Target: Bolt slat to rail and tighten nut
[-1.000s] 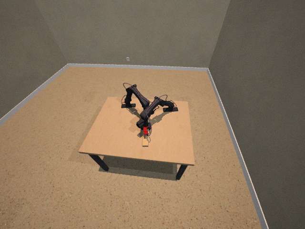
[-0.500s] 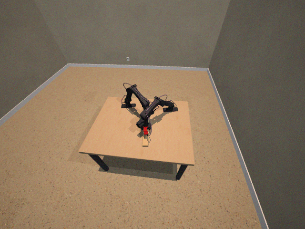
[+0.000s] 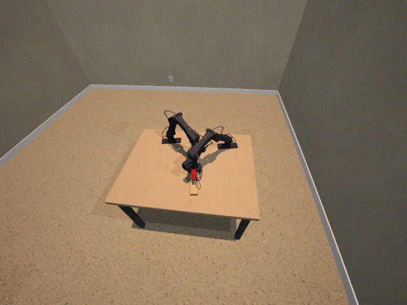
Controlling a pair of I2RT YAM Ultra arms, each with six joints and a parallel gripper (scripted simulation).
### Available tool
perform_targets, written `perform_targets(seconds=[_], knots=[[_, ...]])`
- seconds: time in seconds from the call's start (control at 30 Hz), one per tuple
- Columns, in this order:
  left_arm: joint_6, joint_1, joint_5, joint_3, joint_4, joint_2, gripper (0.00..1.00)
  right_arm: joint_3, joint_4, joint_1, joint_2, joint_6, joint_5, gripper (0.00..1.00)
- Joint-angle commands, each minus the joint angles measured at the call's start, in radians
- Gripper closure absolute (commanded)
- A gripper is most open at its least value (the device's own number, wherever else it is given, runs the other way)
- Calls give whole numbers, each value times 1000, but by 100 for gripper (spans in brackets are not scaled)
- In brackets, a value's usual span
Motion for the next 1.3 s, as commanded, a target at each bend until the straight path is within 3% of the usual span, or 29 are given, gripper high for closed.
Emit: perform_targets(seconds=[0.0, 0.77, 0.8, 1.07, 1.27], knots=[[0, 0, 0, 4, 0, -10, 28, -2, 5, 1, -10, -6, -7, 66], [0, 0, 0, 4, 0, -10, 28, -15, 23, 1, -5, -6, -7, 66], [0, 0, 0, 4, 0, -10, 28, -12, 19, 1, -6, -4, -5, 77], [0, 0, 0, 4, 0, -10, 28, -2, 5, 0, -8, 0, 0, 89], [0, 0, 0, 4, 0, -10, 28, -2, 5, 0, -8, 0, 0, 89]])
